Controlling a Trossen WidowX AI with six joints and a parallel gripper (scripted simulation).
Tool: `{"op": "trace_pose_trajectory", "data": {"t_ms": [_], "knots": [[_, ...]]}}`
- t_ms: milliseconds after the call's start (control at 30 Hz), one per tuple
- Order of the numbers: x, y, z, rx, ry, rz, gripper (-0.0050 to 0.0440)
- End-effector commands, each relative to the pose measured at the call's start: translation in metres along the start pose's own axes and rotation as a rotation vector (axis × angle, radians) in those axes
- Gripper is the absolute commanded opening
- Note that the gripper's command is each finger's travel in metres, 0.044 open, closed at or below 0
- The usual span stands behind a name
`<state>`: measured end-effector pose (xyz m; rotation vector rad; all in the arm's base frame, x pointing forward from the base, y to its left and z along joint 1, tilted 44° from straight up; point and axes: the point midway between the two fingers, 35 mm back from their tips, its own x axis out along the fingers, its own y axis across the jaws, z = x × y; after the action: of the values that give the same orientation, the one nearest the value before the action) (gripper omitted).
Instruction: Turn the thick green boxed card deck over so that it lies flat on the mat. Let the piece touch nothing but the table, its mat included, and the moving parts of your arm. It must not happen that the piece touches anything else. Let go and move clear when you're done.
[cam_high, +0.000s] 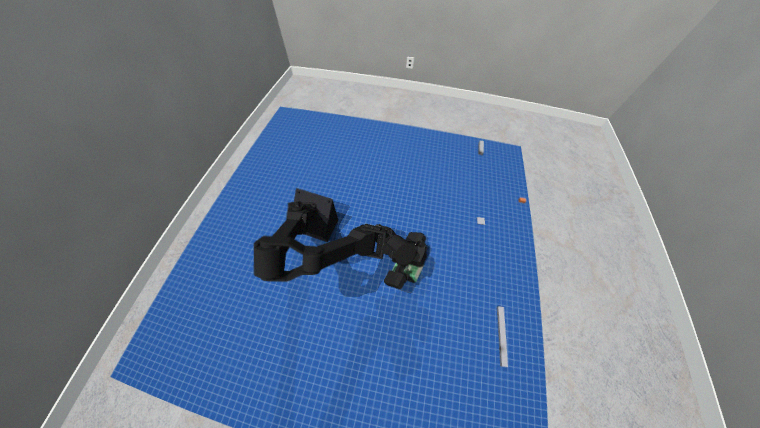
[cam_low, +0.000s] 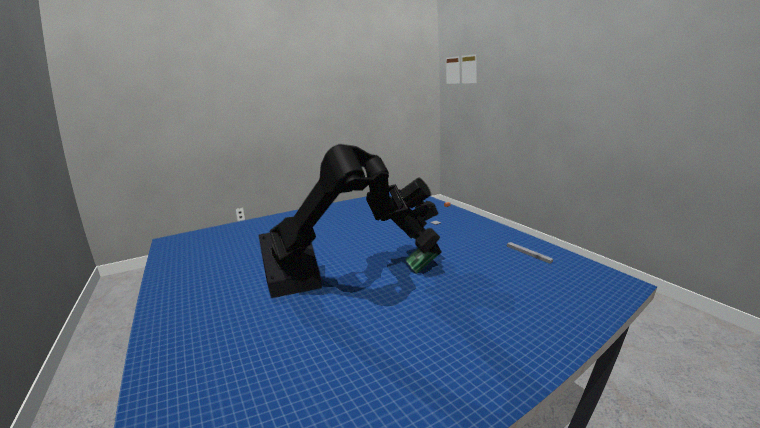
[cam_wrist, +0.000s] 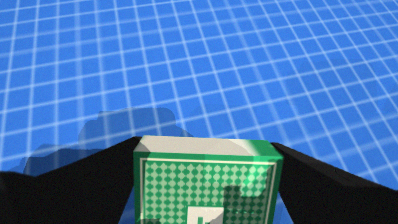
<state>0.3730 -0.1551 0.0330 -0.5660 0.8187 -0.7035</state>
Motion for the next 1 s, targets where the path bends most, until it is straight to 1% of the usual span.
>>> {"op": "trace_pose_trajectory", "data": {"t_ms": [0, 200, 267, 367, 433, 533, 600, 667, 800, 967], "knots": [[-0.011, -0.004, 0.007, 0.013, -0.076, -0.002, 0.0332], [-0.014, -0.003, 0.005, 0.013, -0.083, -0.001, 0.0332], [-0.011, 0.001, -0.001, 0.002, -0.087, 0.004, 0.0332], [-0.011, 0.0, -0.002, 0.003, -0.134, 0.002, 0.0332], [-0.011, 0.0, -0.002, 0.003, -0.134, 0.002, 0.0332], [-0.013, -0.001, -0.003, 0.002, -0.185, -0.001, 0.0332], [-0.02, 0.001, -0.004, -0.001, -0.193, 0.003, 0.0332], [-0.024, -0.003, -0.001, 0.011, -0.206, -0.003, 0.0332], [-0.022, 0.001, -0.006, 0.0, -0.2, 0.003, 0.0332], [-0.021, 0.0, -0.008, 0.003, -0.248, 0.001, 0.0332]]}}
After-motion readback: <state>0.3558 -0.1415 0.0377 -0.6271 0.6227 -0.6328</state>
